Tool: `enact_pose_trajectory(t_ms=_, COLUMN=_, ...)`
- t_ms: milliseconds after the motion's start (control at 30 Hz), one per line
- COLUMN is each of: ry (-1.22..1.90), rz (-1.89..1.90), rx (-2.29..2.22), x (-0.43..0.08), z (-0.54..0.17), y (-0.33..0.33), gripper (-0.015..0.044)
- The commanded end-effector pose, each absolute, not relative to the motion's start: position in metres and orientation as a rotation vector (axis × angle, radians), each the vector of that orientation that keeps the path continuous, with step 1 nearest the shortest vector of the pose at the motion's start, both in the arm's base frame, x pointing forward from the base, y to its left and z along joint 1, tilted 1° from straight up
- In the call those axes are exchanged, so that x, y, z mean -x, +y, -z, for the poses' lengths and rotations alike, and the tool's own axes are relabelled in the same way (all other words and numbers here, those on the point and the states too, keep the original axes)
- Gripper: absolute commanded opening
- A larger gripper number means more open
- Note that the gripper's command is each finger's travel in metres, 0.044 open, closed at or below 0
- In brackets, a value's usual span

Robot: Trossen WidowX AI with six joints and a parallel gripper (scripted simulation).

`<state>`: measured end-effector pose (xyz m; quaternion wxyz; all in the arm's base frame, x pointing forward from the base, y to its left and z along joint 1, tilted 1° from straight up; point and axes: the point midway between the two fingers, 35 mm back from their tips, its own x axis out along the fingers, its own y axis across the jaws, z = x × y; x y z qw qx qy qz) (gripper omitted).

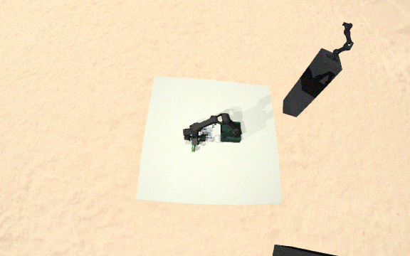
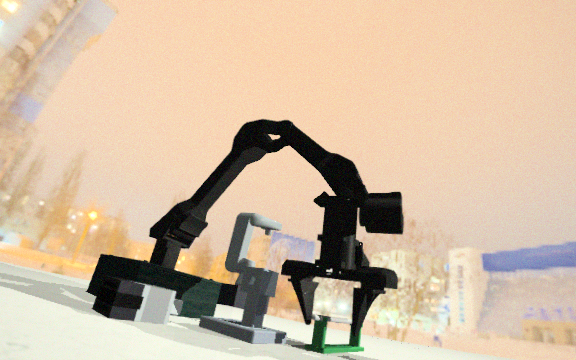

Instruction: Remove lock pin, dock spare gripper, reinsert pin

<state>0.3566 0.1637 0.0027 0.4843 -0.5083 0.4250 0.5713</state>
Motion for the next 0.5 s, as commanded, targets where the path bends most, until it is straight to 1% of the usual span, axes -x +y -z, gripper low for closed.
enact_pose_trajectory(t_ms=0, ry=1.034, rz=-1.391, rx=1.238, x=-0.356, z=-0.013, y=0.163, gripper=0.044)
enact_pose_trajectory(t_ms=467, ry=1.05, rz=-1.399, rx=1.233, x=-0.353, z=-0.038, y=0.162, gripper=0.044)
